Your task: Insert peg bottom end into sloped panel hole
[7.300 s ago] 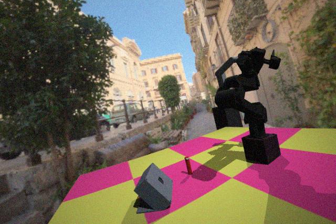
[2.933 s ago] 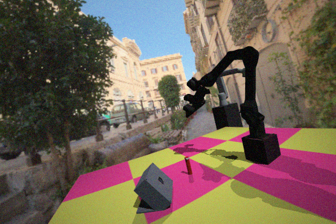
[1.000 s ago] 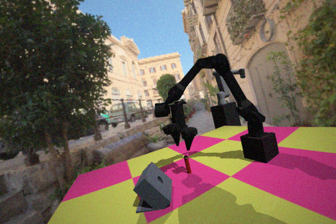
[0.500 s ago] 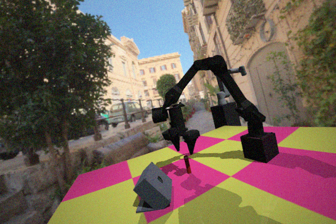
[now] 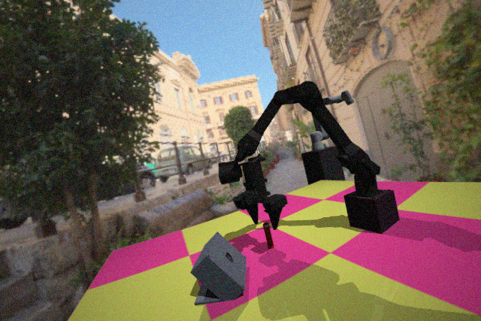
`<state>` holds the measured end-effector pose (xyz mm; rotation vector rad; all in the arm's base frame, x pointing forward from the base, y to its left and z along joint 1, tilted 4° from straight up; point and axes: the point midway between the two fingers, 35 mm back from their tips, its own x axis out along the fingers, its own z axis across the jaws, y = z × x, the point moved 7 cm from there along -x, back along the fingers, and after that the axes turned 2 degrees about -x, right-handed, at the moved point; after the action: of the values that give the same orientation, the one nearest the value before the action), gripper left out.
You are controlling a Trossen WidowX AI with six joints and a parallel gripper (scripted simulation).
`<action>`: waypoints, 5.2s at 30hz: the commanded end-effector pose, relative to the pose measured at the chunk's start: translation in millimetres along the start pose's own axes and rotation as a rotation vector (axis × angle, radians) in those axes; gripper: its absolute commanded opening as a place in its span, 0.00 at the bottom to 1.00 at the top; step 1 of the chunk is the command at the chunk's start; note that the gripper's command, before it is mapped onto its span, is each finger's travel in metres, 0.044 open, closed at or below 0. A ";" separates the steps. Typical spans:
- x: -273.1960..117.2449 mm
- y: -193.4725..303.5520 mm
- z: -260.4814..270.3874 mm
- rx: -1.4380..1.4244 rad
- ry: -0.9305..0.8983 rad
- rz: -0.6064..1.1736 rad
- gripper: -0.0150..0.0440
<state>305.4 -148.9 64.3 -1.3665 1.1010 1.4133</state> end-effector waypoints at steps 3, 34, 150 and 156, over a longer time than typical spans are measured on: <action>9.5 0.8 1.4 -0.006 -0.005 0.000 1.00; 30.1 1.3 1.5 0.000 -0.001 0.001 0.37; -28.4 -23.1 62.9 -1.033 0.398 -0.043 0.25; -27.5 -24.2 67.5 -1.102 0.430 -0.037 0.25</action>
<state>314.3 -80.3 91.5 -2.4895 0.4903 1.8234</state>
